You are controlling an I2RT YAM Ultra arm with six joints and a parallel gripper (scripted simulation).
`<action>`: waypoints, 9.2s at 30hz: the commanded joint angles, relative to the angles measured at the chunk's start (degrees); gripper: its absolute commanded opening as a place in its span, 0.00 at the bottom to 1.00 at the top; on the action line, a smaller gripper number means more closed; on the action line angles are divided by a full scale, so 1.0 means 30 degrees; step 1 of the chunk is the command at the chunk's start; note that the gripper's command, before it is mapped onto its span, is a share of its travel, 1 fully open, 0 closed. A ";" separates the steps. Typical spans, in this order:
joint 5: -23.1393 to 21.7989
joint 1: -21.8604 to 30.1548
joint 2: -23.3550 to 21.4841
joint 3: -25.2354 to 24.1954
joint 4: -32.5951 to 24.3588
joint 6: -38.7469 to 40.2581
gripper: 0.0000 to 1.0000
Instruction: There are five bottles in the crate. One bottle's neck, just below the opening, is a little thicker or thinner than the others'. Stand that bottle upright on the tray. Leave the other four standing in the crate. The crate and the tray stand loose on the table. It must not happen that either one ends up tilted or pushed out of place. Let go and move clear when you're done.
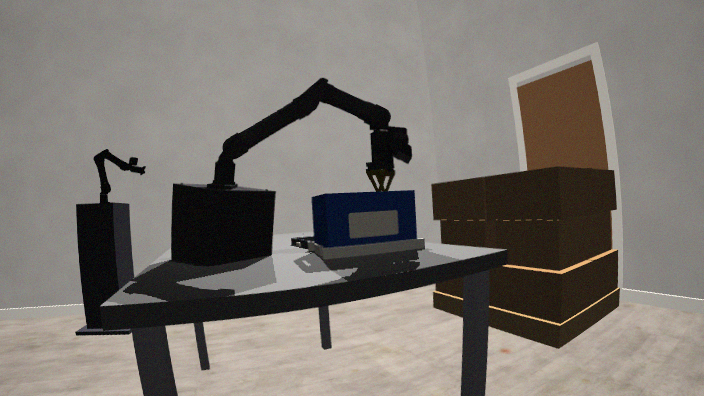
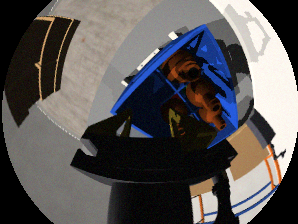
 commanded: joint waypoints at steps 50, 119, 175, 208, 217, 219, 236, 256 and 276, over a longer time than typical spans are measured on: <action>-0.0001 -0.0204 -0.0024 -0.1282 0.2167 -0.0243 0.61; -0.0001 -0.0204 -0.0024 -0.1282 0.2168 -0.0237 0.00; -0.0001 -0.0204 -0.0024 -0.1282 0.2168 -0.0237 0.00; -0.0001 -0.0204 -0.0024 -0.1282 0.2168 -0.0236 0.61; 0.0000 -0.0202 -0.0042 -0.1260 0.2165 -0.0235 0.61; 0.0001 -0.0189 -0.0112 -0.1119 0.2125 -0.0226 0.61; 0.0038 0.0240 -0.0951 0.0278 -0.0183 0.0106 0.61; 0.0113 0.0444 -0.0818 0.3034 -0.3073 0.0292 0.61; 0.0116 0.0459 -0.0669 0.3353 -0.3348 0.0287 0.00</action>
